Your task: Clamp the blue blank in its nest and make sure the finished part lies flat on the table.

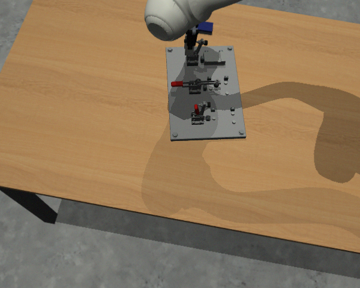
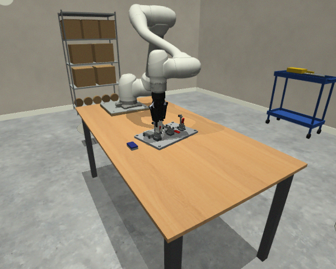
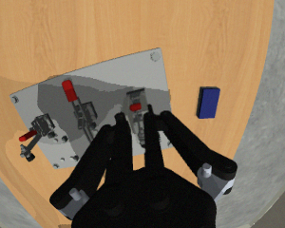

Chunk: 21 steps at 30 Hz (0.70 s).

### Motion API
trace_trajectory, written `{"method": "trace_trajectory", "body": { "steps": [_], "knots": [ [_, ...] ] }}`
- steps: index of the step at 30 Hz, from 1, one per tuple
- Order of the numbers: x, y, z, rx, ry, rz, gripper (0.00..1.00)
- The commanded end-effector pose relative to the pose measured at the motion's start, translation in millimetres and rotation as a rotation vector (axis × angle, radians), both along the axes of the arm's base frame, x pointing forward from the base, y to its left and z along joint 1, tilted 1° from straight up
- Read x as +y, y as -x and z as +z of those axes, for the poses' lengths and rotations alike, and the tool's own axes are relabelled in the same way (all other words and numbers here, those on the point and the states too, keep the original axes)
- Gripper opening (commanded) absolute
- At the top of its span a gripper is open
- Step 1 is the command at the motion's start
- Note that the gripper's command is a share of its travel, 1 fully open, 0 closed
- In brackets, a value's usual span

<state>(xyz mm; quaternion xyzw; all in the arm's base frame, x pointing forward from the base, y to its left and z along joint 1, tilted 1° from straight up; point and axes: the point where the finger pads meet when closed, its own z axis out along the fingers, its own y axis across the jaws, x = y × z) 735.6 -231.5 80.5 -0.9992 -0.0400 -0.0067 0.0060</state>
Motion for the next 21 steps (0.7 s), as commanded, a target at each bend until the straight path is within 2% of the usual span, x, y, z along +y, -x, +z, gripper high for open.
{"method": "trace_trajectory", "body": {
  "steps": [1,21],
  "knots": [
    [5.0,6.6,-4.8,0.008,-0.009,-0.004,0.00],
    [4.7,10.1,-4.9,0.008,-0.009,-0.004,0.00]
  ]
}}
